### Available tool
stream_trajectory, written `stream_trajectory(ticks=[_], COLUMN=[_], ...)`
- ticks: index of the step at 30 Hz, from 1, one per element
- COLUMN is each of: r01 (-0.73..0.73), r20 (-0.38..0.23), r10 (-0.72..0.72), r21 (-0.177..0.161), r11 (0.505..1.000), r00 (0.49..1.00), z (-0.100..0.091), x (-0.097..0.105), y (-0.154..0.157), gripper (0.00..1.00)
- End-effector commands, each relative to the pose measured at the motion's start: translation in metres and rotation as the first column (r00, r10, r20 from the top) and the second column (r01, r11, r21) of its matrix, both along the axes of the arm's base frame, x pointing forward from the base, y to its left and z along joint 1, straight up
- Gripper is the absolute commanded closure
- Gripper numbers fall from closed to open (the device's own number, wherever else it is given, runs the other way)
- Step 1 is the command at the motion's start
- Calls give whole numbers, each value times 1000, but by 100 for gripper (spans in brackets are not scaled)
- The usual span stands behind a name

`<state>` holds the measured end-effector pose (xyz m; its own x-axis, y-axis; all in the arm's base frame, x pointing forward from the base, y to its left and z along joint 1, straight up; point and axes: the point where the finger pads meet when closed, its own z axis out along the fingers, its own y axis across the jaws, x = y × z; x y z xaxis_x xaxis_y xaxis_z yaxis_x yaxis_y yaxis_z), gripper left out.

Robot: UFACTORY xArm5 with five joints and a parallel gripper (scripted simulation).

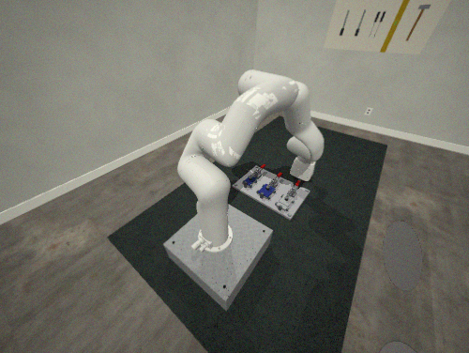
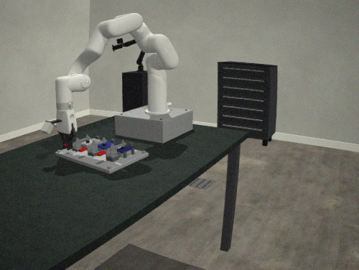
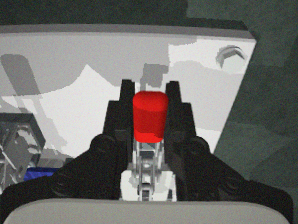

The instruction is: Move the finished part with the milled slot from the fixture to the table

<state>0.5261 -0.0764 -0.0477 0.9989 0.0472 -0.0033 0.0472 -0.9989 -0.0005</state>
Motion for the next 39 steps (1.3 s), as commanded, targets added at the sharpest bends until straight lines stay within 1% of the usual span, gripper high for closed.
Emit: stream_trajectory(ticks=[1, 21, 39], r01=[0, 0, 0], r20=[4, 4, 4], r10=[0, 0, 0], r21=[0, 0, 0], r11=[1000, 1000, 1000], r00=[1000, 1000, 1000], z=[4, 14, 23], x=[1, -7, -18], y=[0, 0, -1], gripper=[100, 100, 100])
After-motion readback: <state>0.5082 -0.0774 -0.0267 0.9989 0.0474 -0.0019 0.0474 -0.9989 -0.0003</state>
